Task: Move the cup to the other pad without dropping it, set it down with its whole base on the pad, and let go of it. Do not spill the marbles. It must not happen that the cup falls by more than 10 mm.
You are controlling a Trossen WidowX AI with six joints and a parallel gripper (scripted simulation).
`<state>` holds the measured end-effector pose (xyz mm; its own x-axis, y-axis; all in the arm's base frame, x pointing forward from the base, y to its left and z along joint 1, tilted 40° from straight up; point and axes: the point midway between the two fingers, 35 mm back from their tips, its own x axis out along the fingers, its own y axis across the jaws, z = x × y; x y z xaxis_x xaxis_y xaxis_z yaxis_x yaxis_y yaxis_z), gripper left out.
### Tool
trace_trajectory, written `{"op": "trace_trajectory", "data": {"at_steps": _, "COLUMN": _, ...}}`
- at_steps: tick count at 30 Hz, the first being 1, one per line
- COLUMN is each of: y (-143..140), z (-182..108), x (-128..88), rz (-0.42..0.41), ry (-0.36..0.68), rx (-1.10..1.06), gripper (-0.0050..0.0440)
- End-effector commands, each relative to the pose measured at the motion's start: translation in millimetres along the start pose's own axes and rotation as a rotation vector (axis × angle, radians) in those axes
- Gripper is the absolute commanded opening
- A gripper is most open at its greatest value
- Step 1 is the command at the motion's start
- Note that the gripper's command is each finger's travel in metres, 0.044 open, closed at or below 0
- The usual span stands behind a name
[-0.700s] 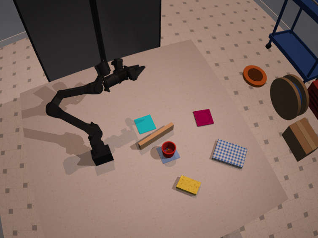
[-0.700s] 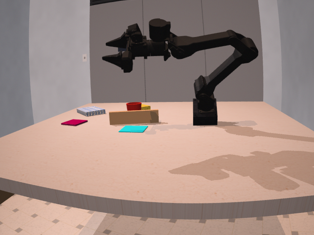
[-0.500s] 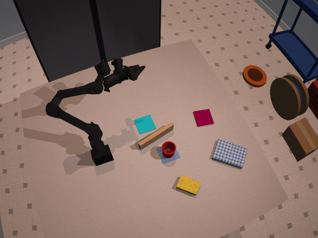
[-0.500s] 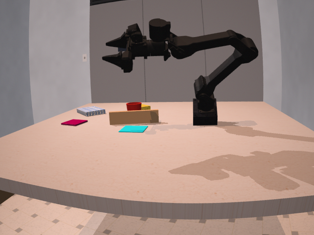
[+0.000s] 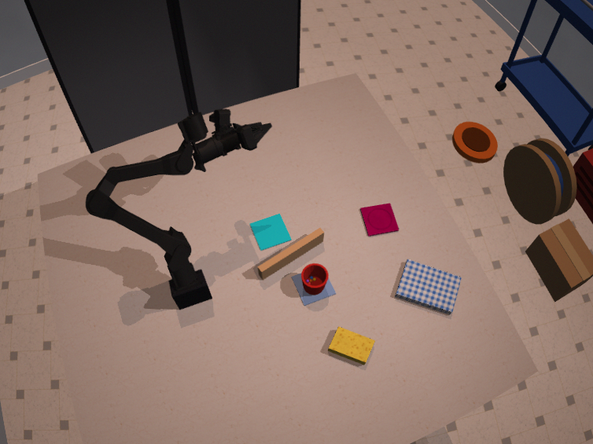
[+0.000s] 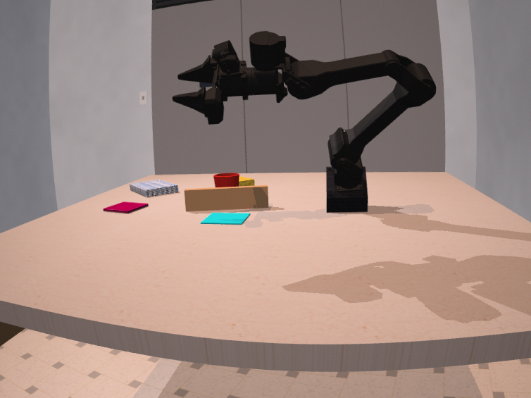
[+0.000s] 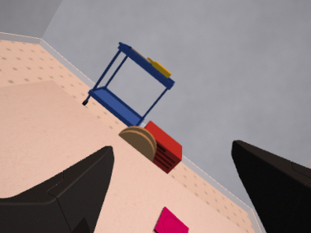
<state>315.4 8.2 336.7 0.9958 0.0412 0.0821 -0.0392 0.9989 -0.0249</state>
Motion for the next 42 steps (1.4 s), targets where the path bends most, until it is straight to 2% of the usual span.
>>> {"op": "trace_trajectory", "data": {"at_steps": 1, "y": -9, "z": -19, "x": 16, "rz": -0.001, "ry": 0.109, "rx": -0.089, "gripper": 0.0280}}
{"op": "trace_trajectory", "data": {"at_steps": 4, "y": -26, "z": -61, "x": 37, "rz": 0.023, "ry": 0.312, "rx": -0.231, "gripper": 0.0208}}
{"op": "trace_trajectory", "data": {"at_steps": 7, "y": -45, "z": -106, "x": 50, "rz": 0.084, "ry": 0.514, "rx": -0.347, "gripper": 0.0148}}
{"op": "trace_trajectory", "data": {"at_steps": 11, "y": -71, "z": -162, "x": 53, "rz": 0.209, "ry": 0.749, "rx": -0.446, "gripper": 0.0148}}
{"op": "trace_trajectory", "data": {"at_steps": 13, "y": -71, "z": -162, "x": 53, "rz": 0.209, "ry": 0.749, "rx": -0.446, "gripper": 0.0148}}
{"op": "trace_trajectory", "data": {"at_steps": 17, "y": -94, "z": -217, "x": 43, "rz": 0.387, "ry": 0.949, "rx": -0.482, "gripper": 0.0148}}
{"op": "trace_trajectory", "data": {"at_steps": 21, "y": -113, "z": -263, "x": 24, "rz": 0.591, "ry": 1.082, "rx": -0.458, "gripper": 0.0148}}
{"op": "trace_trajectory", "data": {"at_steps": 25, "y": -127, "z": -301, "x": -1, "rz": 0.801, "ry": 1.144, "rx": -0.378, "gripper": 0.0148}}
{"op": "trace_trajectory", "data": {"at_steps": 28, "y": -134, "z": -324, "x": -20, "rz": 0.951, "ry": 1.139, "rx": -0.290, "gripper": 0.0148}}
{"op": "trace_trajectory", "data": {"at_steps": 30, "y": -134, "z": -324, "x": -20, "rz": 0.951, "ry": 1.139, "rx": -0.290, "gripper": 0.0148}}
{"op": "trace_trajectory", "data": {"at_steps": 32, "y": -138, "z": -336, "x": -33, "rz": 1.036, "ry": 1.117, "rx": -0.224, "gripper": 0.0148}}
{"op": "trace_trajectory", "data": {"at_steps": 35, "y": -140, "z": -346, "x": -43, "rz": 1.102, "ry": 1.083, "rx": -0.164, "gripper": 0.0148}}
{"op": "trace_trajectory", "data": {"at_steps": 42, "y": -140, "z": -348, "x": -44, "rz": 1.112, "ry": 1.077, "rx": -0.154, "gripper": 0.0148}}
